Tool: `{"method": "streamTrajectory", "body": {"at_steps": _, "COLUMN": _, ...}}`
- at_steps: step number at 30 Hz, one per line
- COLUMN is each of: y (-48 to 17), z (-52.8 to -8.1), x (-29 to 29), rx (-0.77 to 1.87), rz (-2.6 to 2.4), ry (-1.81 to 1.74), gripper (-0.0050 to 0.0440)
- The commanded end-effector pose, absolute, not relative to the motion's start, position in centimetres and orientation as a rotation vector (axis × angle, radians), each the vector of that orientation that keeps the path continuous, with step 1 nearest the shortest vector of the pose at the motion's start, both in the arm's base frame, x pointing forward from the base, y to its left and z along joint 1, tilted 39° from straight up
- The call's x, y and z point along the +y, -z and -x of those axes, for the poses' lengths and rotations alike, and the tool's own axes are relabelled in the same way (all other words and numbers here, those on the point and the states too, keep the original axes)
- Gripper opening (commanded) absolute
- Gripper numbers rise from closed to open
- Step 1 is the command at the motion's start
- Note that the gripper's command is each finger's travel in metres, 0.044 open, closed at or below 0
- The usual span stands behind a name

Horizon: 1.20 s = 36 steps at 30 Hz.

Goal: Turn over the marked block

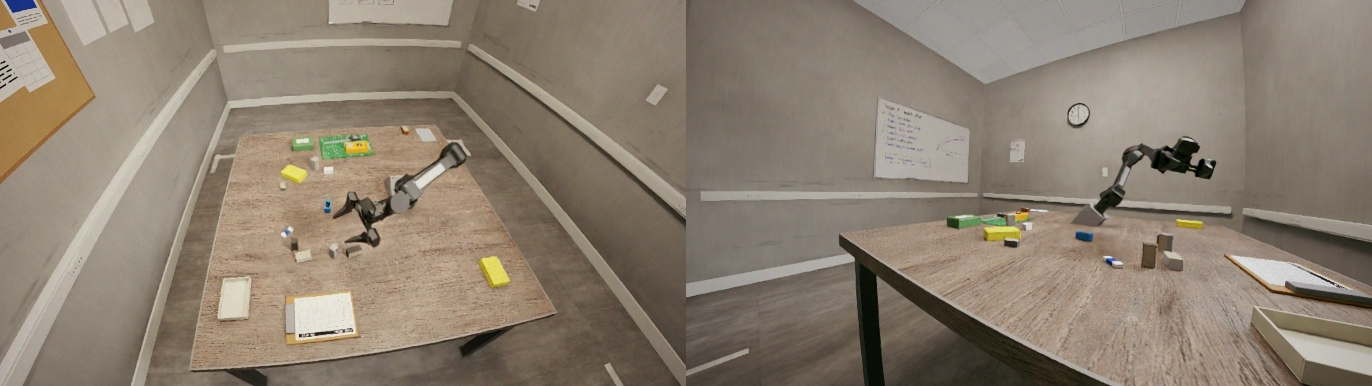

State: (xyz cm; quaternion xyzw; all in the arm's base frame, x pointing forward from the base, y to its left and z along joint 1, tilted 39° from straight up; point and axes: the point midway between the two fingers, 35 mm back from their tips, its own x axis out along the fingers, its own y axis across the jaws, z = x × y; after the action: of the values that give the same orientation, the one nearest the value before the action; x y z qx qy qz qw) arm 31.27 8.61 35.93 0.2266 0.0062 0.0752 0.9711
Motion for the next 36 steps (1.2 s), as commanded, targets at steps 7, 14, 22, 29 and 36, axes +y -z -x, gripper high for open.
{"method": "streamTrajectory", "body": {"at_steps": 7, "y": -31.6, "z": -32.1, "x": -0.1, "rx": -0.014, "rz": -0.025, "ry": -0.005, "gripper": 0.044}}
{"method": "streamTrajectory", "body": {"at_steps": 14, "y": -26.7, "z": -35.7, "x": -1.0, "rx": 0.275, "rz": -0.313, "ry": -0.008, "gripper": 0.044}}
{"method": "streamTrajectory", "body": {"at_steps": 22, "y": -18.0, "z": -37.9, "x": -2.8, "rx": 0.677, "rz": -0.762, "ry": 0.119, "gripper": 0.044}}
{"method": "streamTrajectory", "body": {"at_steps": 29, "y": -14.4, "z": -37.9, "x": -3.5, "rx": 0.885, "rz": -1.026, "ry": 0.237, "gripper": 0.044}}
{"method": "streamTrajectory", "body": {"at_steps": 36, "y": -9.8, "z": -37.1, "x": -4.4, "rx": 1.128, "rz": -1.385, "ry": 0.461, "gripper": 0.044}}
